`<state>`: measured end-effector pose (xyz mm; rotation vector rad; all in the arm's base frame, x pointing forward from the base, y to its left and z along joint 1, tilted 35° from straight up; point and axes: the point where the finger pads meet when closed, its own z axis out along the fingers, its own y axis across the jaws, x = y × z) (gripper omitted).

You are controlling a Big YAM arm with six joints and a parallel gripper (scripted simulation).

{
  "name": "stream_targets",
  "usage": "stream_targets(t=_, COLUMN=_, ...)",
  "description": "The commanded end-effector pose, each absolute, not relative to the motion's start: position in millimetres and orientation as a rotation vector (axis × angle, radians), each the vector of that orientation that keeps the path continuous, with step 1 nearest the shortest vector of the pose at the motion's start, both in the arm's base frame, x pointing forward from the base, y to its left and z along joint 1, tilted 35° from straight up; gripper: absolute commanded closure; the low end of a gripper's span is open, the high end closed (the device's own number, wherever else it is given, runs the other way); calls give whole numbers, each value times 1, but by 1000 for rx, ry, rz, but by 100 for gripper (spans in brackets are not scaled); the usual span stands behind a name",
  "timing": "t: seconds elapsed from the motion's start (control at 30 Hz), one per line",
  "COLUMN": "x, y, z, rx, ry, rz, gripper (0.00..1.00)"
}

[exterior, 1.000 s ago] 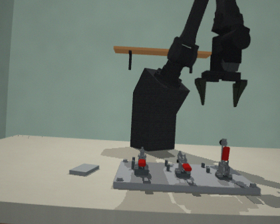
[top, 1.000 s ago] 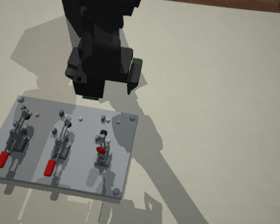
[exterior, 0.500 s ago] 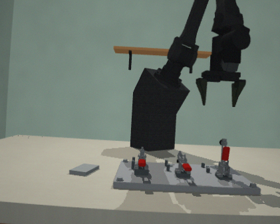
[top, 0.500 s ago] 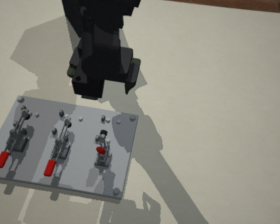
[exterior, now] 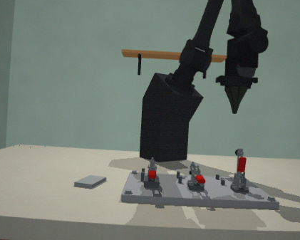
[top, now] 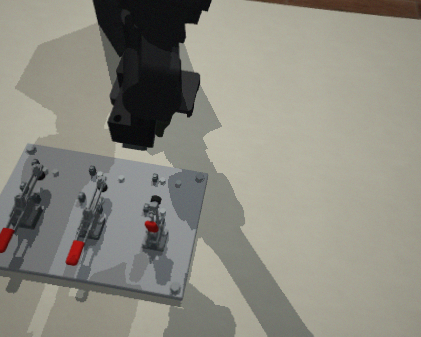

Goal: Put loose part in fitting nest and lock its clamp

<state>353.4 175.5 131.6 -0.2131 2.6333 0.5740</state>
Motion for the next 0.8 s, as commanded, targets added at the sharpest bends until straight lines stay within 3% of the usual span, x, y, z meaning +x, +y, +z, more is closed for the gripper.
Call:
stream_targets(t=0.0, x=356, y=177, z=145, rx=-213, ry=2612, rz=576, gripper=100)
stream_targets(t=0.57, x=356, y=177, z=145, rx=-213, ry=2612, rz=576, gripper=100)
stream_targets(t=0.6, x=356, y=177, z=145, rx=-213, ry=2612, rz=576, gripper=55)
stream_targets(t=0.77, x=356, y=177, z=145, rx=-213, ry=2612, rz=576, gripper=55)
